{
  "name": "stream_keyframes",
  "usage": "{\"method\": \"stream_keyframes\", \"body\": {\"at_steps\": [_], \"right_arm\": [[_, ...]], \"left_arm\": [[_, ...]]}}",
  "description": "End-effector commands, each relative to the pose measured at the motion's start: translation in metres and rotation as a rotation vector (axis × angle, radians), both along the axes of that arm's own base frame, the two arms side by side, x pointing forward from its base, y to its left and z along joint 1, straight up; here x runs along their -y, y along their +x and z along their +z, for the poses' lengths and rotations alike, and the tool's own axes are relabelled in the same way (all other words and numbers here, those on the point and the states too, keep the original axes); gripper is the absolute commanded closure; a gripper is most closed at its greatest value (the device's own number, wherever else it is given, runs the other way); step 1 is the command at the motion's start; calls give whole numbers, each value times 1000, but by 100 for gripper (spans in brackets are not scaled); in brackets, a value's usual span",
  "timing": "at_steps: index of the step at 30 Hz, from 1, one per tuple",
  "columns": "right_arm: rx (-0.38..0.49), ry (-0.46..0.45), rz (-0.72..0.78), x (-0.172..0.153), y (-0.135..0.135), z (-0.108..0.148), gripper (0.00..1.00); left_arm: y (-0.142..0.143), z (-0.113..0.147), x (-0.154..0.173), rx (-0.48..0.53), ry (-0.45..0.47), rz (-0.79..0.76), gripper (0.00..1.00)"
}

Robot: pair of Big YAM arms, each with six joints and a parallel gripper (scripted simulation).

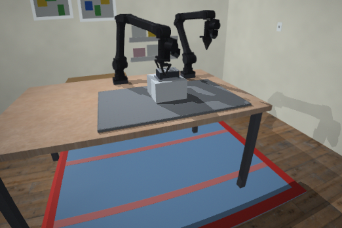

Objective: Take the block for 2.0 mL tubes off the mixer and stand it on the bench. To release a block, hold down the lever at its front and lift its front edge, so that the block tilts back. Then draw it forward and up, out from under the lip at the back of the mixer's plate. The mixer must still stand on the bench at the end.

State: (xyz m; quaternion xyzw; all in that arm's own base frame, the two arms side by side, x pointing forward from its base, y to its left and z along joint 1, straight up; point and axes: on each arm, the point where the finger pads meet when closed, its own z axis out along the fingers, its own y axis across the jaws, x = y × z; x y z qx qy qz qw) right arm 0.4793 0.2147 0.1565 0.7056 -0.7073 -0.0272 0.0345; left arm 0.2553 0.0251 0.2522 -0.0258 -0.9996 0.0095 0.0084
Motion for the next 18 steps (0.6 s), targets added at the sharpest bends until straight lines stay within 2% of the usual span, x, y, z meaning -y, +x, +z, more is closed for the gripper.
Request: {"method": "stream_keyframes", "body": {"at_steps": [1, 6, 18], "right_arm": [[59, 36, 26, -5, 11, 35, 100], [59, 35, 10, -5, 12, 36, 100], [35, 23, 16, -12, -8, 26, 100]], "left_arm": [[10, 18, -1, 55, 8, -2, 100], [9, 18, -1, 55, 8, -2, 100], [9, 18, -1, 54, 8, -1, 100]]}}
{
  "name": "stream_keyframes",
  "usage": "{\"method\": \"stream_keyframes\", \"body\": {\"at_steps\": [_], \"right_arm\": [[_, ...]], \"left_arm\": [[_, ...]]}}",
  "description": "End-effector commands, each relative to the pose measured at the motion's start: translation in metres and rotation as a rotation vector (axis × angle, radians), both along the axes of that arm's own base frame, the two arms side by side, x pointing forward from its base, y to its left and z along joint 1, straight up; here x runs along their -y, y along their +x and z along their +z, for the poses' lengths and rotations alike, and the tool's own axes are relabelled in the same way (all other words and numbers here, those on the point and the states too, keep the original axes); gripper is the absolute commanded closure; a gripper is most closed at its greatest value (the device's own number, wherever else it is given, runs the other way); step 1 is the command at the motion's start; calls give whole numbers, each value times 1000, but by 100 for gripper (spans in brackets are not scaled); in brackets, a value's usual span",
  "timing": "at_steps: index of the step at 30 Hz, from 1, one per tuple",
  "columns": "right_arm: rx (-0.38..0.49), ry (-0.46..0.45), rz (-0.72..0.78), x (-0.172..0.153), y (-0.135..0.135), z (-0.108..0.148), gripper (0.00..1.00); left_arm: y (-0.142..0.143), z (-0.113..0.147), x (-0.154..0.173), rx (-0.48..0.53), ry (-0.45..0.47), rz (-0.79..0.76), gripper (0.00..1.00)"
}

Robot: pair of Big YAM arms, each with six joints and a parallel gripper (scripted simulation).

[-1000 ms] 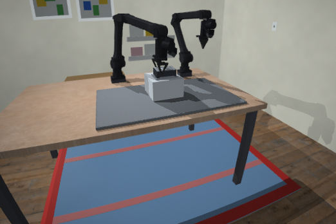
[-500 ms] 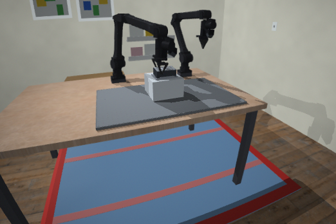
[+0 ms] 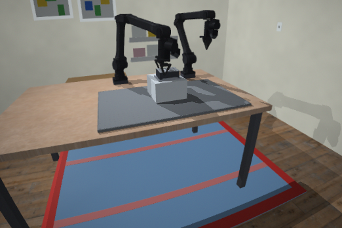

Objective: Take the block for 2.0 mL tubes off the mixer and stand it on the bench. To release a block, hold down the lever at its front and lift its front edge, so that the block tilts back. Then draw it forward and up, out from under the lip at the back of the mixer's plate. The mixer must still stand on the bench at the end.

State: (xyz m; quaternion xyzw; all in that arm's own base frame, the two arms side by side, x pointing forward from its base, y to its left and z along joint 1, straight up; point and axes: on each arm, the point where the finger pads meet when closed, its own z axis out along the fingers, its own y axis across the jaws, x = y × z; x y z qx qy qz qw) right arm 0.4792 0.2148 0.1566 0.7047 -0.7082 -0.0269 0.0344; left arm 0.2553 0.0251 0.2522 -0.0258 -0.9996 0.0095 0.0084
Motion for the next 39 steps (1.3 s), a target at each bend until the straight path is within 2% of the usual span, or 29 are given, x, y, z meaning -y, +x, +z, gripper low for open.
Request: {"method": "stream_keyframes", "body": {"at_steps": [1, 10, 24, 39], "right_arm": [[31, 22, 19, -11, -9, 25, 100], [12, 14, 35, -9, -17, 19, 100], [32, 27, 57, -13, -9, 40, 100], [39, 31, 54, -14, -6, 44, 100]], "left_arm": [[9, 18, -1, 54, 8, -1, 100], [9, 17, -1, 54, 8, 0, 100], [8, 17, -1, 54, 9, 1, 100], [8, 17, -1, 54, 8, 2, 100]]}}
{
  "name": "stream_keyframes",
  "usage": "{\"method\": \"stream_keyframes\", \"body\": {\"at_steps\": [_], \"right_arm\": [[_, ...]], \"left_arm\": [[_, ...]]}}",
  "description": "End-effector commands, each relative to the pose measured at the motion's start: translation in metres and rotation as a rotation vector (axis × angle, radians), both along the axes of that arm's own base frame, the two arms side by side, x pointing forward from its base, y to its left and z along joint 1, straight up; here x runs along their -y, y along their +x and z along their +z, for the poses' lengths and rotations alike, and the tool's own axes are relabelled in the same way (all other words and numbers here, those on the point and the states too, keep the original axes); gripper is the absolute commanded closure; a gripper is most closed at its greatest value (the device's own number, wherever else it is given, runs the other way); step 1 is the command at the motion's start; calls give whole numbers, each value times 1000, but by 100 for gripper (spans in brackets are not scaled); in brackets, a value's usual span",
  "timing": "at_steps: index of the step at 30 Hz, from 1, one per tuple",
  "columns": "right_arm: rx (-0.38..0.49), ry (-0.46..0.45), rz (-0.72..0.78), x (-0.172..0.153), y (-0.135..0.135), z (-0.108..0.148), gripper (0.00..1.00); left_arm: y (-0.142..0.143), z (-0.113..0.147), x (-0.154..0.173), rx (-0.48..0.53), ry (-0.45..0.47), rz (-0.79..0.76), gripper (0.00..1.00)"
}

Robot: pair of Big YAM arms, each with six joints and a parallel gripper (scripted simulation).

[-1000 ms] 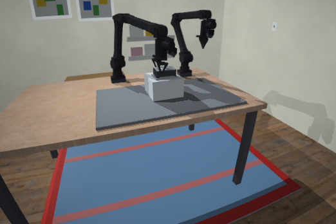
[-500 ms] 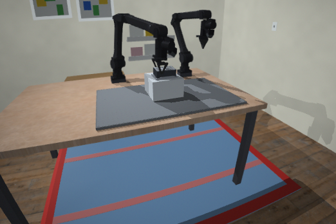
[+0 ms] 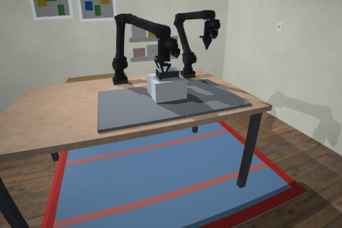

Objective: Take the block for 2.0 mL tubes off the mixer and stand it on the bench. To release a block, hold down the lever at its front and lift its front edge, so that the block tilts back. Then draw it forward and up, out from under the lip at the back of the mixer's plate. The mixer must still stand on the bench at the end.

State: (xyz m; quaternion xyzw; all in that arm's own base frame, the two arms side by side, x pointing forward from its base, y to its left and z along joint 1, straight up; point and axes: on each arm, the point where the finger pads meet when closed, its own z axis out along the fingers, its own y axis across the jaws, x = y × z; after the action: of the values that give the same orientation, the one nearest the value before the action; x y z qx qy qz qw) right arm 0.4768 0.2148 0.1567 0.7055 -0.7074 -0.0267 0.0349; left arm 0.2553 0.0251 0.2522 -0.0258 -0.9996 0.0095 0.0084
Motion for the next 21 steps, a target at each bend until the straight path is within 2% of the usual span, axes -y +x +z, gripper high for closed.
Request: {"method": "stream_keyframes", "body": {"at_steps": [1, 21], "right_arm": [[40, 32, 51, -14, -3, 44, 100], [63, 44, 48, -17, 4, 48, 100]], "left_arm": [[8, 17, -1, 54, 8, 2, 100], [7, 17, -1, 53, 8, 3, 100]]}}
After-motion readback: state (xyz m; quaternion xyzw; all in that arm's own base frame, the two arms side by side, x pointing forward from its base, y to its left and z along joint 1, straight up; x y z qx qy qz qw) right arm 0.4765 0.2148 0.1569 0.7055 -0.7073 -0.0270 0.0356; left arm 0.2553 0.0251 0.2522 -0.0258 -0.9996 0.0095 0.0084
